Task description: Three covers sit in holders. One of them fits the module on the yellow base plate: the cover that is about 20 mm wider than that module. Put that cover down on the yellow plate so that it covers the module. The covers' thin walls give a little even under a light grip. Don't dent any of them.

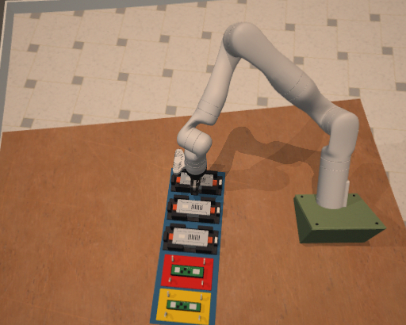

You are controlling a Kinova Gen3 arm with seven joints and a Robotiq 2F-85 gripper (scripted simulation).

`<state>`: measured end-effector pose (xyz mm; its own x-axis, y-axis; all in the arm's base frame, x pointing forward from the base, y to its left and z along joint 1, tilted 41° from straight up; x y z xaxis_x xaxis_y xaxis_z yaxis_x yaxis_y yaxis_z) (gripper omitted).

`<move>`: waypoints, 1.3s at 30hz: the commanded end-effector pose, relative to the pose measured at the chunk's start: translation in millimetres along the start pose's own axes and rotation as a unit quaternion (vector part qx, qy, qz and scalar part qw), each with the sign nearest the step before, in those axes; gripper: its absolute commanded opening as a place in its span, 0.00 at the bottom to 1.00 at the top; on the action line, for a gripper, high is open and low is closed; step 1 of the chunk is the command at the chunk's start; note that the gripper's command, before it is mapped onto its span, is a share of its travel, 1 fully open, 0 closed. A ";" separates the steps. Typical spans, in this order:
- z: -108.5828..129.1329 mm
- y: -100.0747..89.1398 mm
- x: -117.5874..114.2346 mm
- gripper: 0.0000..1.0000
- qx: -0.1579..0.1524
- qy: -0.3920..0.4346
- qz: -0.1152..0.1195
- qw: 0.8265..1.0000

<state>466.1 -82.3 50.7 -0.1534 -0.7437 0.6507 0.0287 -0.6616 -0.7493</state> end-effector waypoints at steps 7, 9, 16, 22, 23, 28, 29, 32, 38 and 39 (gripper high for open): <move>0.5 -0.7 -0.4 0.70 0.001 0.000 0.000 1.000; 0.5 -0.7 -0.4 0.70 0.001 0.000 0.000 1.000; 0.5 -0.7 -0.4 0.70 0.001 0.000 0.000 1.000; 0.5 -0.7 -0.4 0.70 0.001 0.000 0.000 1.000; 0.5 -0.7 -0.4 0.70 0.001 0.000 0.000 1.000; 0.5 -0.7 -0.4 0.70 0.001 0.000 0.000 1.000; 0.5 -0.7 -0.4 0.70 0.001 0.000 0.000 1.000; 0.5 -0.7 -0.4 0.70 0.001 0.000 0.000 1.000; 0.5 -0.7 -0.4 0.00 0.001 0.000 0.000 1.000; 0.5 -0.7 -0.4 0.00 0.001 0.000 0.000 1.000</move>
Point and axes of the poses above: the point where the finger pads meet when closed, its own y axis out along the fingers, its own x axis across the jaws, z = x × y, the point moved 1 cm from there along -y, back along the fingers, and after that the axes turned 4 degrees about y, right-handed, at the moved point
